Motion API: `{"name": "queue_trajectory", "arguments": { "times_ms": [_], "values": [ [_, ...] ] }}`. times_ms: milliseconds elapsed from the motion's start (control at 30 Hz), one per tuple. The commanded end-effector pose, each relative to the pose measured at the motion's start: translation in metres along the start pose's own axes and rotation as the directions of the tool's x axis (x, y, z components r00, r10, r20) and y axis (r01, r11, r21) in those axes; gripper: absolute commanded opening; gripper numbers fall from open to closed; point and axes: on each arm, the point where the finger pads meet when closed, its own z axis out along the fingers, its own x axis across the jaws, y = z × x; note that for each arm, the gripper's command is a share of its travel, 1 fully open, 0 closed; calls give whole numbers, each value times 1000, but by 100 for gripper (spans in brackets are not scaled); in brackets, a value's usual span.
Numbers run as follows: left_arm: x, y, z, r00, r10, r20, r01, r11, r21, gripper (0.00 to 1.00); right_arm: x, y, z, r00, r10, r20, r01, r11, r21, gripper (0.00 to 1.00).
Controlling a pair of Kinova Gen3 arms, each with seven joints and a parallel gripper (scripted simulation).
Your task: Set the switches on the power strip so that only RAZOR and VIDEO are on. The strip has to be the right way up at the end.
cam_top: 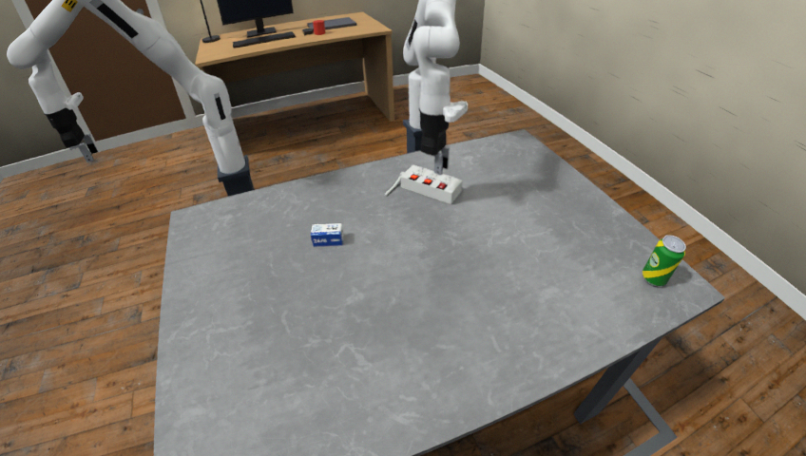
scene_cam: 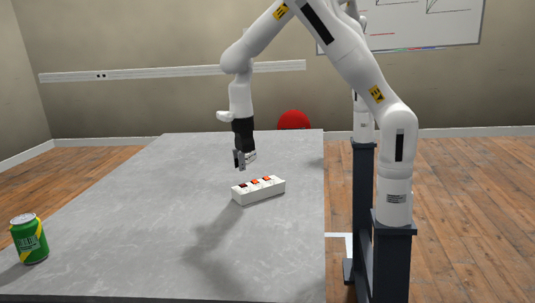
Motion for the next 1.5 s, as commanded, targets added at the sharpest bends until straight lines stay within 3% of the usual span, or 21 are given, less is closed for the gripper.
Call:
{"name": "queue_trajectory", "arguments": {
  "times_ms": [0, 333, 500, 1467],
  "values": [
    [0, 0, -3, 1000, 0, -1, 0, 1000, 1, 100, 0, 0, -1, 1000, 0, 0, 0, 1000, -2, 100],
    [0, 0, -61, 1000, 0, -1, 0, 1000, 1, 100, 0, 0, -1, 1000, 0, 0, 0, 1000, -2, 100],
    [0, 0, -78, 1000, 0, -1, 0, 1000, 1, 100, 0, 0, -1, 1000, 0, 0, 0, 1000, -2, 100],
    [0, 0, -81, 1000, 0, -1, 0, 1000, 1, 100, 0, 0, -1, 1000, 0, 0, 0, 1000, -2, 100]
  ]
}}
